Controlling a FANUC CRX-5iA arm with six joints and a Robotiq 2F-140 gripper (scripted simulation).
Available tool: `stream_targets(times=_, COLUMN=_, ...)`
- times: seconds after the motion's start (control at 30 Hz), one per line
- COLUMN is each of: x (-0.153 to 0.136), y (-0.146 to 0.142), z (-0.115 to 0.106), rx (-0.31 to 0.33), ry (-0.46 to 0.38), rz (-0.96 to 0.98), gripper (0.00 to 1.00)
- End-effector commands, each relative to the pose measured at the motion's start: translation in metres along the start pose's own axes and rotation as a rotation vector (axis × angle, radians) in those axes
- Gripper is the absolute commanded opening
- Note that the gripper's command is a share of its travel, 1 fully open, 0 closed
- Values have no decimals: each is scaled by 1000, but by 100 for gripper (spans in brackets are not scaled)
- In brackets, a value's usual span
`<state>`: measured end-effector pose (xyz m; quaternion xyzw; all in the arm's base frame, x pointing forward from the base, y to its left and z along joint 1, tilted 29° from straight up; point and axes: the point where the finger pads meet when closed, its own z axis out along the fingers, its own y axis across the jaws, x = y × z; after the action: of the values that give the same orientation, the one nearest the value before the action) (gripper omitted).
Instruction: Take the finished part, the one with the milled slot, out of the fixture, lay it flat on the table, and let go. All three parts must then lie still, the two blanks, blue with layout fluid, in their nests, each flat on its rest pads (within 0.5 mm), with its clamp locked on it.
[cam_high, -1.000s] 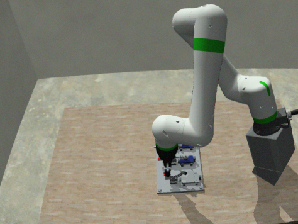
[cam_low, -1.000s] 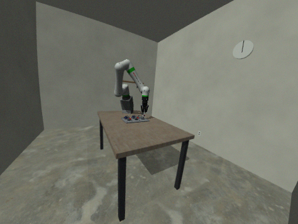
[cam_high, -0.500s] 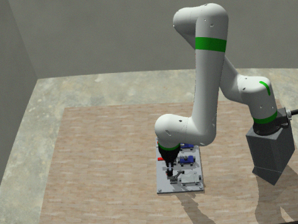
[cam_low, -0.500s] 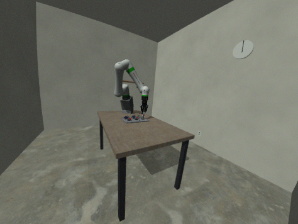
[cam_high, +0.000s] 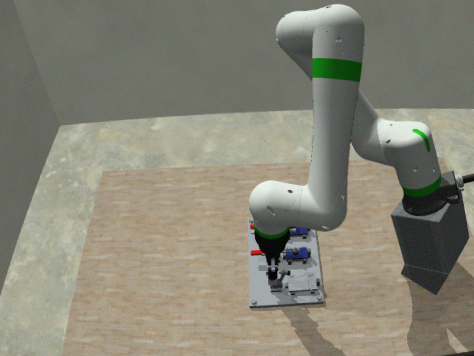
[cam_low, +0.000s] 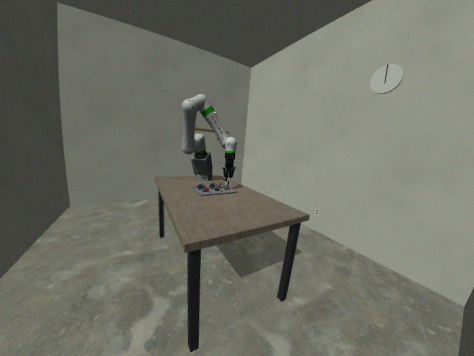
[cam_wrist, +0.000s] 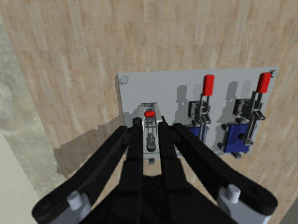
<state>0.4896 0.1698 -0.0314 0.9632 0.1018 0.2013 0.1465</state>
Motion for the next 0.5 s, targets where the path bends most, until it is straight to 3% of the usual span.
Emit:
stream_targets(times=0.0, x=-1, y=0, z=0, rx=0, ry=0, rz=0, gripper=11)
stream_targets(times=0.47, x=-4, y=0, z=0, rx=0, ry=0, rz=0, gripper=11)
